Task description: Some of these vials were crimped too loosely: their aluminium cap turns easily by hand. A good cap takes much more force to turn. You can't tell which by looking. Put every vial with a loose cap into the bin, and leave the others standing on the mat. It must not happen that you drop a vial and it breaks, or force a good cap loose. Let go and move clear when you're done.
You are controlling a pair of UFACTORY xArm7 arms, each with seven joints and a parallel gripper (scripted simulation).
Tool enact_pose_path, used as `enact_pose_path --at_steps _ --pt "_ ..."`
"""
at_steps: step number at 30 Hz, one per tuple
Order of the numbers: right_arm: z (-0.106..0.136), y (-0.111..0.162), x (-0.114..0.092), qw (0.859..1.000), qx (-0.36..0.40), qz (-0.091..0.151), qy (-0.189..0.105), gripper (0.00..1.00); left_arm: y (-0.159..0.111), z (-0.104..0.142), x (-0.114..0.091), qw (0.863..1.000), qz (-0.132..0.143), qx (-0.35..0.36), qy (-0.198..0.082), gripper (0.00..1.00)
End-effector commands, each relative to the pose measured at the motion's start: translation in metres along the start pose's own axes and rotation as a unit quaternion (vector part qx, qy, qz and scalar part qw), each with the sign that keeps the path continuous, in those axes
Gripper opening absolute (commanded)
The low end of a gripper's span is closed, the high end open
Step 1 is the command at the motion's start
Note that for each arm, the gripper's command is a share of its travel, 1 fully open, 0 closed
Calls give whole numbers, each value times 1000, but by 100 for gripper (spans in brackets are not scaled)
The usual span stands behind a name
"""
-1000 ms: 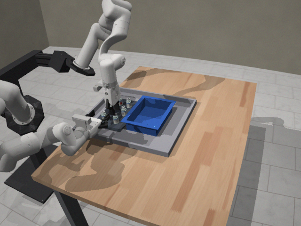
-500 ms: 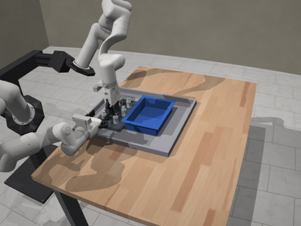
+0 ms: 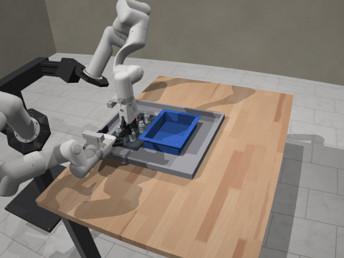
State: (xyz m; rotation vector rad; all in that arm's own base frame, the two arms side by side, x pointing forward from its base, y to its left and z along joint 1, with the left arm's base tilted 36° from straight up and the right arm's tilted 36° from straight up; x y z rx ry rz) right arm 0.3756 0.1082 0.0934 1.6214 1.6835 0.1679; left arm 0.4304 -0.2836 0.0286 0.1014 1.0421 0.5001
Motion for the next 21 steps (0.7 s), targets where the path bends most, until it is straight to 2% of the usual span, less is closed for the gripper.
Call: enact_pose_path --at_steps 1,21 --pt "-1 0 0 1000 -1 -1 1 100 -2 0 -4 1000 -3 0 -1 50" --pt "-2 1 0 1000 -1 -1 1 100 -2 0 1 1000 -3 0 -1 48"
Point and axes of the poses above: on each arm, the point where the finger pads meet when closed, its own x axis out along the fingers, its own y axis across the jaws, z = x × y, the point moved 7 cm from there along -x, back along the fingers, and after that the axes turned 13 degrees about -x, right-handed, at the moved point
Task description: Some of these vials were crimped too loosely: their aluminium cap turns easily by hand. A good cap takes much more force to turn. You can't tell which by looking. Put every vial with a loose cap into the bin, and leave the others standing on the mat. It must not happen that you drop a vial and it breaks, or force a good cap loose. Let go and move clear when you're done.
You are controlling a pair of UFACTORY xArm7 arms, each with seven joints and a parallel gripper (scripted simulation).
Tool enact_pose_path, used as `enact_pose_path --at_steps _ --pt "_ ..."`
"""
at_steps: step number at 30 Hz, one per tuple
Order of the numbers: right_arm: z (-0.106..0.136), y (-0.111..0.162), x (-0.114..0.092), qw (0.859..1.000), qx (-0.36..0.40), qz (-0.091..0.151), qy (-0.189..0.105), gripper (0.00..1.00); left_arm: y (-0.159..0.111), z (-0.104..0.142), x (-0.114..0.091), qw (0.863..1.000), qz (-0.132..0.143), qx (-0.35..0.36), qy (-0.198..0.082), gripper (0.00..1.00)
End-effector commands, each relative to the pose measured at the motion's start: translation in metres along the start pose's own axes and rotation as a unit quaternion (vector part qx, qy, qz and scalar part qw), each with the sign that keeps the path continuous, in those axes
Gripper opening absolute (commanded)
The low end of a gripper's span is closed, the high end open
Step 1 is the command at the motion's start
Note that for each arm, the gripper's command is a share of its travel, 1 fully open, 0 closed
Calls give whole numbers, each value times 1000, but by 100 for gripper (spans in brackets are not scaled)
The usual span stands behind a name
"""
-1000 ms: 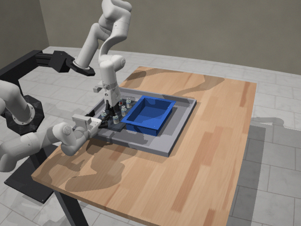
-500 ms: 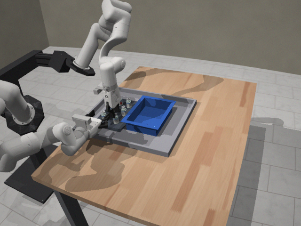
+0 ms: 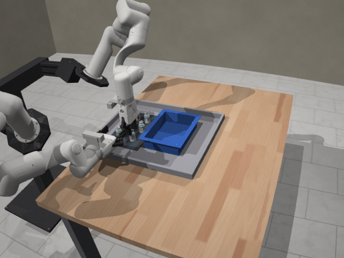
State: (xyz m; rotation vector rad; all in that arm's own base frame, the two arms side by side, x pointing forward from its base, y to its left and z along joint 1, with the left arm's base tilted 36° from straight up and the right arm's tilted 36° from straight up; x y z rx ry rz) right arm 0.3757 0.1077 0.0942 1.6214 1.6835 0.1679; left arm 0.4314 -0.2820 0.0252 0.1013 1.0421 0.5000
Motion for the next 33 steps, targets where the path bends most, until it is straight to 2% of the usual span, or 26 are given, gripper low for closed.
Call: enact_pose_path --at_steps 1,33 --pt "-1 0 1 1000 -1 -1 1 100 -2 0 -3 1000 -3 0 -1 48" --pt "-1 0 1 1000 -1 -1 1 100 -2 1 -4 1000 -3 0 -1 44"
Point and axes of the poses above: on each arm, the point where the finger pads meet when closed, its own x axis out along the fingers, its own y axis across the jaws, z = x × y, the point moved 7 cm from there along -x, back along the fingers, and after that the axes turned 13 degrees about -x, right-handed, at the moved point
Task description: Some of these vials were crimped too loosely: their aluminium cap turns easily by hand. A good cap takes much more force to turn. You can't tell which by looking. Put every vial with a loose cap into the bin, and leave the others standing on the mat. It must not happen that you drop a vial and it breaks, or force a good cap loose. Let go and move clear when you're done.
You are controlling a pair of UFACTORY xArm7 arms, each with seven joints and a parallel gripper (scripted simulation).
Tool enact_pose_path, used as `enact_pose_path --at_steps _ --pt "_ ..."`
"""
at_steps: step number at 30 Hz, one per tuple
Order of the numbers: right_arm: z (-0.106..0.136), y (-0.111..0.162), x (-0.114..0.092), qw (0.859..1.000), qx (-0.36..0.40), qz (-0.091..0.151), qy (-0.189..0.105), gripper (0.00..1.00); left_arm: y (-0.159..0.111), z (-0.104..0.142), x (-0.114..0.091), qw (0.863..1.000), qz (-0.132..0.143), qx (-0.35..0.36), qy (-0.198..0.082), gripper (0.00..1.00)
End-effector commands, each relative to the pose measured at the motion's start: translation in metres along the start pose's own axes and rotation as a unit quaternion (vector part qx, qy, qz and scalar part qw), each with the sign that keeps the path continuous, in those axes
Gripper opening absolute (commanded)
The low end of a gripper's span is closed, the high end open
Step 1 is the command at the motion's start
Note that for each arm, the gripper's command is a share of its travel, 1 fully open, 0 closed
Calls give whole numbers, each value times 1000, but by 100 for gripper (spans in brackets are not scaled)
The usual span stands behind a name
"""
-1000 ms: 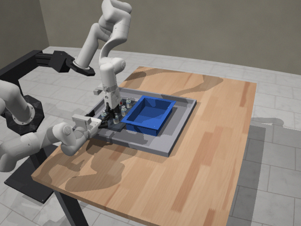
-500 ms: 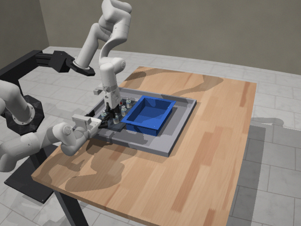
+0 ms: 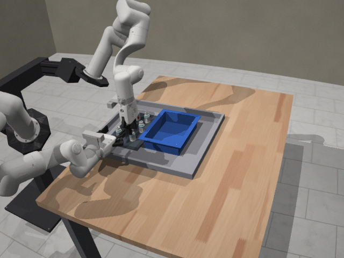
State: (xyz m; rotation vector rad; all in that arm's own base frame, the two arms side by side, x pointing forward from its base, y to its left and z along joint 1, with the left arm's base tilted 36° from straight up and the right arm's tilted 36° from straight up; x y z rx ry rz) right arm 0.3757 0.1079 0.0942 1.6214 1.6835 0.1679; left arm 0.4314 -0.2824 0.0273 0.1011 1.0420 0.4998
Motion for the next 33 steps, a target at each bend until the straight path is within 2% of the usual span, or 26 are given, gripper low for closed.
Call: enact_pose_path --at_steps 1,33 --pt "-1 0 1 1000 -1 -1 1 100 -2 0 -2 1000 -3 0 -1 44" --pt "-1 0 1 1000 -1 -1 1 100 -2 0 -2 1000 -3 0 -1 40"
Point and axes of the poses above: on each arm, the point where the finger pads meet when closed, its own x axis out along the fingers, its own y axis across the jaws, z = x × y, the point moved 7 cm from there along -x, back along the fingers, and after that the axes turned 13 degrees about -x, right-handed, at the moved point
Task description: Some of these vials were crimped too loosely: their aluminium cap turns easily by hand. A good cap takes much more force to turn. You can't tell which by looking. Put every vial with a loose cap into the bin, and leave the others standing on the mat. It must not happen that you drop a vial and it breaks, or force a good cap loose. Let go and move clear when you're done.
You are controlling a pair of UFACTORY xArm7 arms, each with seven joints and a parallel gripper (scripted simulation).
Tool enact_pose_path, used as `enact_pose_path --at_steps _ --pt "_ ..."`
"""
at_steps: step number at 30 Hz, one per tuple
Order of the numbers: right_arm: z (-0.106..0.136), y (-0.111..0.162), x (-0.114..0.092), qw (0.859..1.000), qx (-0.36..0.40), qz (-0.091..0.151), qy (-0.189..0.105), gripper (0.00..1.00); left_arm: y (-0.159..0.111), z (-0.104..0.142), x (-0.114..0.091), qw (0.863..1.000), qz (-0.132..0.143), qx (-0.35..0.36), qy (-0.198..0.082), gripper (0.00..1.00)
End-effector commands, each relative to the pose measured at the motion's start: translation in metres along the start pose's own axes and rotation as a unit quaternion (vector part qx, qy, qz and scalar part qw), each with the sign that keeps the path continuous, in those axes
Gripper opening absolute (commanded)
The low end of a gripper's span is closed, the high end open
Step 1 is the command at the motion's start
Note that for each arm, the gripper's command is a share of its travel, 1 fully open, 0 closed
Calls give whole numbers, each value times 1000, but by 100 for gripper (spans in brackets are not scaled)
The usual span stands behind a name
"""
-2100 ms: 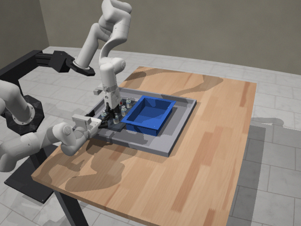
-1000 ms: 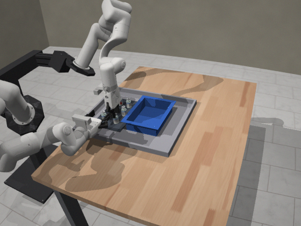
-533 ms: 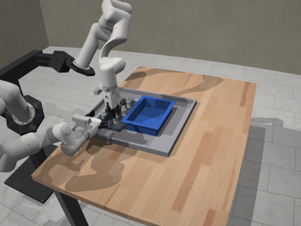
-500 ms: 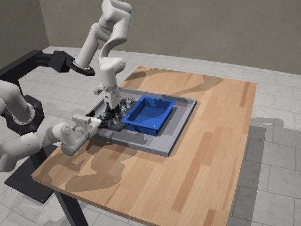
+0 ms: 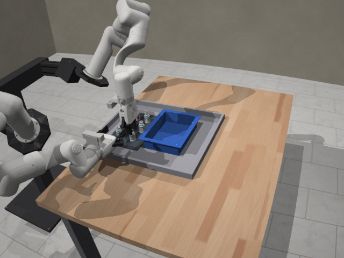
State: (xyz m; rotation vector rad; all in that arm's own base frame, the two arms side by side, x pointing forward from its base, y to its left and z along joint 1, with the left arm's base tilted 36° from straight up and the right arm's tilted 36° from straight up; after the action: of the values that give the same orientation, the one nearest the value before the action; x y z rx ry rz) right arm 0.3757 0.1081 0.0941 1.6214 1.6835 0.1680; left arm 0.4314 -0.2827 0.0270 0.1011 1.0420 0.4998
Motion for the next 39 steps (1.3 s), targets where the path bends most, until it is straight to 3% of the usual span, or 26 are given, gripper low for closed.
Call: enact_pose_path --at_steps 1,39 --pt "-1 0 1 1000 -1 -1 1 100 -2 0 -2 1000 -3 0 -1 40" --pt "-1 0 1 1000 -1 -1 1 100 -2 0 -2 1000 -3 0 -1 36"
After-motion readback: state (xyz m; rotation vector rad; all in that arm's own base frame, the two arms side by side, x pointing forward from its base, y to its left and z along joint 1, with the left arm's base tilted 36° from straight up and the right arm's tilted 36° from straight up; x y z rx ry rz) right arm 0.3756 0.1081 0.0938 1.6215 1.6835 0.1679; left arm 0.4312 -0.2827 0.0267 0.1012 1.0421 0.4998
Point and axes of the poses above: on each arm, the point where the finger pads meet when closed, its own x axis out along the fingers, its own y axis across the jaws, z = x × y, the point moved 7 cm from there along -x, back along the fingers, and after that the axes turned 13 degrees about -x, right-handed, at the moved point
